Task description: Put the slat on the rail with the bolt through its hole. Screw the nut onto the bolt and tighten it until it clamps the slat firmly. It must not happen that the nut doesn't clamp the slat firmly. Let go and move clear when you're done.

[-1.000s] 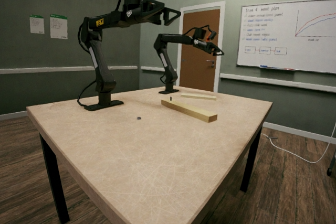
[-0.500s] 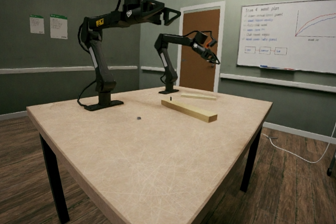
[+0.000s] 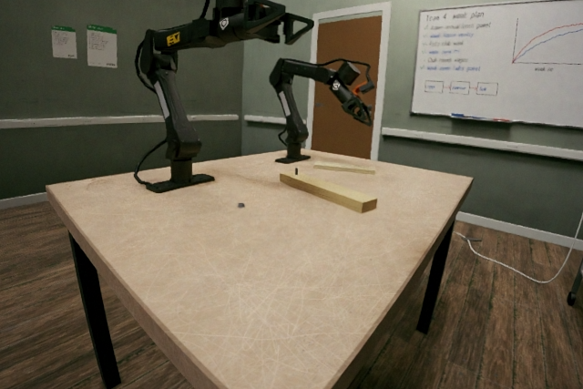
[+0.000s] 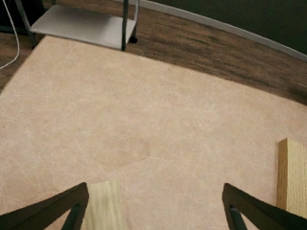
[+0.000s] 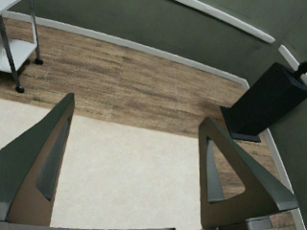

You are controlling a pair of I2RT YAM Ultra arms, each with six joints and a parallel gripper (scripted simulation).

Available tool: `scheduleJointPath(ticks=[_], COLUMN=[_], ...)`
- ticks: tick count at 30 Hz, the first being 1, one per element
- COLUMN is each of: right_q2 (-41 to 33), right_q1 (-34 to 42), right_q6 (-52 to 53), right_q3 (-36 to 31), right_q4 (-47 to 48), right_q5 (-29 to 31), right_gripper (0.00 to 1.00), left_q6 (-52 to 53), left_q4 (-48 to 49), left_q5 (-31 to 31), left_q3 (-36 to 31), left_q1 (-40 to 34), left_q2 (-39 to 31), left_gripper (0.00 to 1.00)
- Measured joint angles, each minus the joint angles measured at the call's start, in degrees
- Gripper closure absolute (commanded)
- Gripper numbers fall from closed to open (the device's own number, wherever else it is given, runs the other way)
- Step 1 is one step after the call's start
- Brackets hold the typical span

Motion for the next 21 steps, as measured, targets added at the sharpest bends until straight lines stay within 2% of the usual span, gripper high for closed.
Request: scheduleJointPath(ticks=[21], right_q2=[0.0], right_q1=[0.0], right_q6=[0.0], right_q3=[0.0], right_q4=[0.0], right_q5=[0.0], right_gripper=[0.00], left_q6=[-7.6], left_q4=[-13.1], left_q5=[0.0], left_q3=[-4.2], left_q1=[-4.0], left_q2=[2.1], left_gripper=[0.00])
